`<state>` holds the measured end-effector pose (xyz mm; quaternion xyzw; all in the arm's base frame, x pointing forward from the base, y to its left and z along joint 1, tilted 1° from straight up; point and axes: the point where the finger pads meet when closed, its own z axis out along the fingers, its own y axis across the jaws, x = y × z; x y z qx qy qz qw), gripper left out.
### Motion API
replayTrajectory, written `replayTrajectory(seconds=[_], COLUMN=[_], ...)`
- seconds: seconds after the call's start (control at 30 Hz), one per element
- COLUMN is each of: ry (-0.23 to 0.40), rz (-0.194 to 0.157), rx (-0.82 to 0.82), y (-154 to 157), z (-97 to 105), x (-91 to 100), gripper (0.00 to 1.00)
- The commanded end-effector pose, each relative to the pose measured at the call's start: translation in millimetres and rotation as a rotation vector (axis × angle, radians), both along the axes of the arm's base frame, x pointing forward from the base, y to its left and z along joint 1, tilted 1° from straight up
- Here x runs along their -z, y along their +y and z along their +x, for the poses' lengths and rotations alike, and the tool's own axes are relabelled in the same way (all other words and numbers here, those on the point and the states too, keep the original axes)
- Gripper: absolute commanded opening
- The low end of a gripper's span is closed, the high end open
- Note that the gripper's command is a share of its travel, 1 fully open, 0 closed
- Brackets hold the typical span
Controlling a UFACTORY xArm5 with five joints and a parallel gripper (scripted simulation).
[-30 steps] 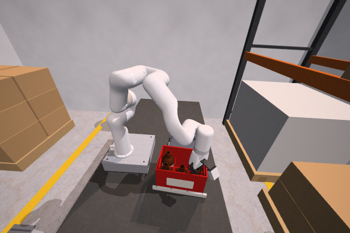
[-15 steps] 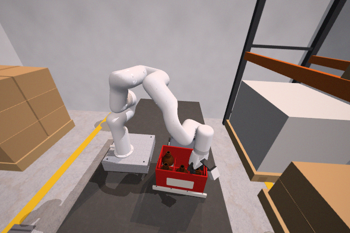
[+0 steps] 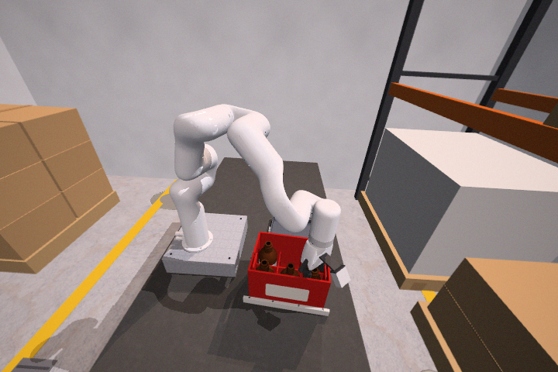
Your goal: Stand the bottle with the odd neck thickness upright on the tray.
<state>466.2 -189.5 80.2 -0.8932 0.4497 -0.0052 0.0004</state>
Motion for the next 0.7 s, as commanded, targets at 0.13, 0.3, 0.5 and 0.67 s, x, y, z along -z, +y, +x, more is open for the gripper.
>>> replayTrajectory(seconds=[0.13, 0.3, 0.5, 0.67], ry=[-0.004, -0.004, -0.004, -0.004], rz=[-0.002, -0.002, -0.002, -0.002], rx=[0.000, 0.000, 0.000, 0.000], y=[-0.5, -0.5, -0.5, -0.6], z=[1.2, 1.2, 1.2, 1.0], x=[-1.6, -1.7, -3.3, -10.1], gripper=[0.65, 0.65, 0.65, 0.65])
